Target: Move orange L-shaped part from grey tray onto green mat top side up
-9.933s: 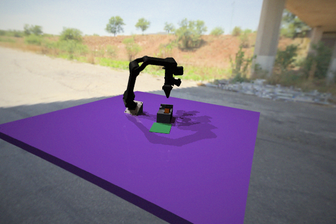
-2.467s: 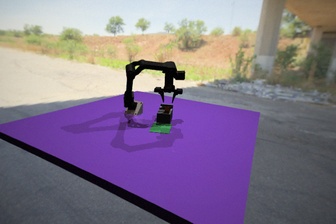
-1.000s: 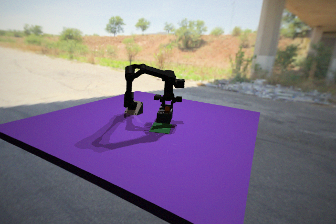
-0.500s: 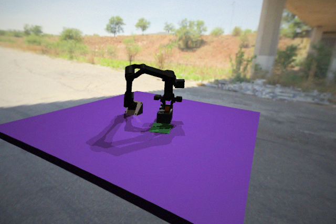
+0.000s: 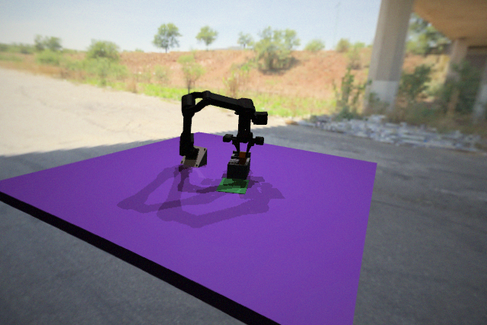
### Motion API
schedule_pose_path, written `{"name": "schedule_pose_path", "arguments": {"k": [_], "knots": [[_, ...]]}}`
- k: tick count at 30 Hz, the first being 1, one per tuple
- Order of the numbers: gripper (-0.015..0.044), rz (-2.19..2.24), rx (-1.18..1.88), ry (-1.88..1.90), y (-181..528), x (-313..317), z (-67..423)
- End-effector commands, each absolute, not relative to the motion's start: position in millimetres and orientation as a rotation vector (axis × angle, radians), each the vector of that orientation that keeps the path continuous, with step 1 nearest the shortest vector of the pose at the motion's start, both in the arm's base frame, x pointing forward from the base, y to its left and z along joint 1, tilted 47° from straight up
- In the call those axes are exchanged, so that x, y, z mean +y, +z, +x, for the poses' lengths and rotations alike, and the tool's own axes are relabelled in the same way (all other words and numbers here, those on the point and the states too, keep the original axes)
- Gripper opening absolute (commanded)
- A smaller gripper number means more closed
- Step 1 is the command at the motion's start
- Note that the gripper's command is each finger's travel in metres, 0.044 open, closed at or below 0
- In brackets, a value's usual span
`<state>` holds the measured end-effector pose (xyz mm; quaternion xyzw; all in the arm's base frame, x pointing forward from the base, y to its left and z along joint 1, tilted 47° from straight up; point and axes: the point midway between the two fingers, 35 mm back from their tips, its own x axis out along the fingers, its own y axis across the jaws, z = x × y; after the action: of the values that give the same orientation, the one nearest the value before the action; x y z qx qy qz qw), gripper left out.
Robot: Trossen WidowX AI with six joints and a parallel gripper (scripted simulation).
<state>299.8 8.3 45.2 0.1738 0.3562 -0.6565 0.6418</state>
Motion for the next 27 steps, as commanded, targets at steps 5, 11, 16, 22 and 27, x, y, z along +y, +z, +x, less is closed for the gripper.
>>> {"name": "schedule_pose_path", "arguments": {"k": [5,11,16,22,27], "knots": [[0.0000,0.402,0.811,-1.498,54,18,302],[0.0000,0.402,0.811,-1.498,60,24,303],[0.0000,0.402,0.812,-1.499,66,30,304],[0.0000,0.402,0.812,-1.499,72,37,305],[0.0000,0.402,0.813,-1.499,78,43,306]]}}
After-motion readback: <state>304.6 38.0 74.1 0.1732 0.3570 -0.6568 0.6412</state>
